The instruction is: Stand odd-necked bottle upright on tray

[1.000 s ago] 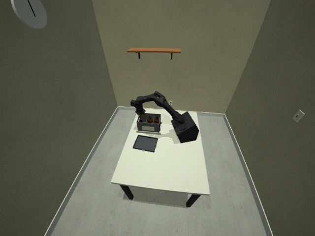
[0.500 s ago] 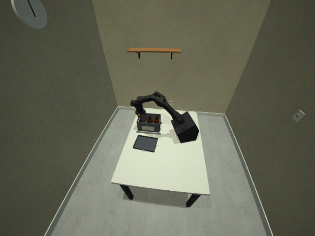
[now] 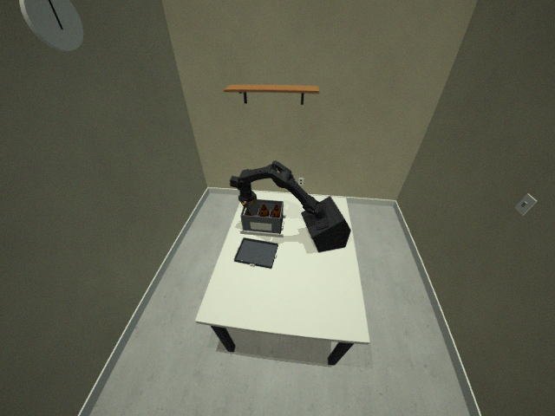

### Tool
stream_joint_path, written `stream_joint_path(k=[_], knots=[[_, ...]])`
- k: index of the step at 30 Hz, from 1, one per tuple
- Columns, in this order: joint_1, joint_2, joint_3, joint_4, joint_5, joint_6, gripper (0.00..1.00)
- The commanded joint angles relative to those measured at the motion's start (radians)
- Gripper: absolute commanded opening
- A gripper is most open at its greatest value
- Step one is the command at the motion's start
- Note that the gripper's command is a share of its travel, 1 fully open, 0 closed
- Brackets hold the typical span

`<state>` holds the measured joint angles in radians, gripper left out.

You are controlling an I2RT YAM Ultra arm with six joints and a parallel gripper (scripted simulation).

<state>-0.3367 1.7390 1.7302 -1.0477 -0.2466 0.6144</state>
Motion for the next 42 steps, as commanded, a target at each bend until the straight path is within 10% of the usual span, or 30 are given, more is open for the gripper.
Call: stream_joint_path(k=[1, 42], knots=[[-0.014, -0.033, 0.039, -0.008, 0.014, 0.000, 0.61], [0.018, 0.032, -0.067, 0.115, 0.026, 0.027, 0.61]])
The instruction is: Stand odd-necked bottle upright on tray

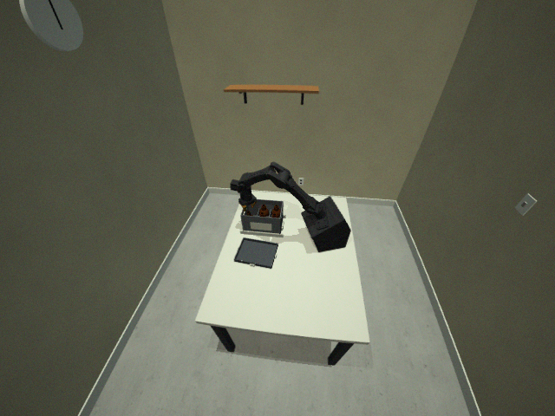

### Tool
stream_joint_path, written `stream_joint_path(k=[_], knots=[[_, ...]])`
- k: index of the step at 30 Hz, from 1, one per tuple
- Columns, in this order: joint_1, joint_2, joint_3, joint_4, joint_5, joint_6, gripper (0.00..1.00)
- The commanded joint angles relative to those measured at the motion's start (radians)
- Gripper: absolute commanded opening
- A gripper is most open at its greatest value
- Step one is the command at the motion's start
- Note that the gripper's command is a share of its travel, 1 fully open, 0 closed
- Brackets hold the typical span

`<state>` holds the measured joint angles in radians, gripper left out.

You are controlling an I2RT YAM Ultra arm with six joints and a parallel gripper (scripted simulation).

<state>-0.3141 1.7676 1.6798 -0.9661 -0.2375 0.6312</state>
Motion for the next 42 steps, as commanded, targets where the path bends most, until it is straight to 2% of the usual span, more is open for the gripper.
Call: stream_joint_path(k=[1, 10, 11, 21, 42], knots=[[-0.002, 0.002, -0.012, 0.038, 0.017, 0.011, 0.61], [0.002, 0.019, -0.020, 0.062, 0.020, 0.016, 0.61], [0.004, -0.015, -0.022, 0.064, 0.020, 0.017, 0.61], [0.006, 0.011, -0.039, 0.077, 0.022, 0.018, 0.61], [0.007, 0.012, -0.040, 0.077, 0.022, 0.017, 0.61]])
